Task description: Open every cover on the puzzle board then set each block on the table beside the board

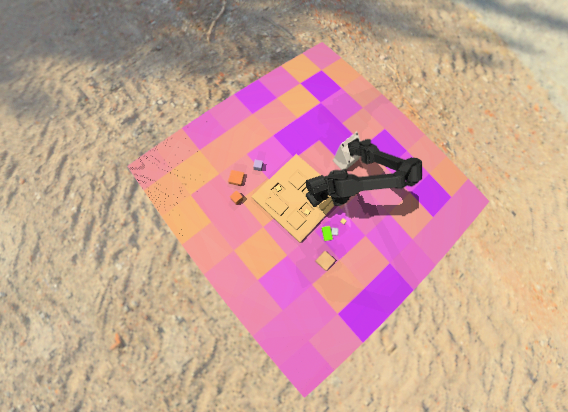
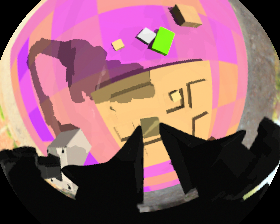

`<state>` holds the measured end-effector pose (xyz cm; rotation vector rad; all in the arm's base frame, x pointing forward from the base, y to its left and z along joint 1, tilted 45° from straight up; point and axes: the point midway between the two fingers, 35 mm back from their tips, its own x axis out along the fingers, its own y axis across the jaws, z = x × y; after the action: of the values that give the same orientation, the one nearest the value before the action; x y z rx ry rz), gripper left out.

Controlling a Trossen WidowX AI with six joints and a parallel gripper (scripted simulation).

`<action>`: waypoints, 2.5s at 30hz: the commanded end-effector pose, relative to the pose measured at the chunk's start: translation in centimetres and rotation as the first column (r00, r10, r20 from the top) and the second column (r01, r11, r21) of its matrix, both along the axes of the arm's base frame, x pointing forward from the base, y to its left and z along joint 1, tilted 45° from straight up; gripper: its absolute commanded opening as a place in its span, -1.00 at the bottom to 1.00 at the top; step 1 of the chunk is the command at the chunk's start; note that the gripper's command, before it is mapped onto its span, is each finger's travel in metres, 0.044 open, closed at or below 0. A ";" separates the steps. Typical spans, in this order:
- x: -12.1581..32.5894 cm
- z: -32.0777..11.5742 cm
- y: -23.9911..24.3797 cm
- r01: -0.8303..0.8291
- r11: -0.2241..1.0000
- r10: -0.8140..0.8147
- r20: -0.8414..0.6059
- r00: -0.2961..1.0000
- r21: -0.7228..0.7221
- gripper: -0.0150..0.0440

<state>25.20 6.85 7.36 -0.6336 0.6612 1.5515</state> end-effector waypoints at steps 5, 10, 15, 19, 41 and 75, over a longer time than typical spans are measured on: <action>-1.4 2.2 2.0 0.005 1.000 -0.005 -0.001 1.000 0.003 -0.22; -2.4 3.4 3.2 0.006 1.000 -0.006 -0.001 1.000 0.004 -0.22; -3.5 4.6 4.3 0.006 1.000 -0.006 -0.001 1.000 0.007 -0.22; -4.5 5.5 5.1 0.006 1.000 -0.006 -0.001 1.000 0.011 -0.22; -9.4 8.7 7.9 0.000 0.999 0.000 -0.008 1.000 0.040 -0.22; -9.1 4.6 11.6 -0.004 1.000 0.004 -0.004 1.000 0.025 -0.22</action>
<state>16.13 18.20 12.44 -0.6111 0.6373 1.5680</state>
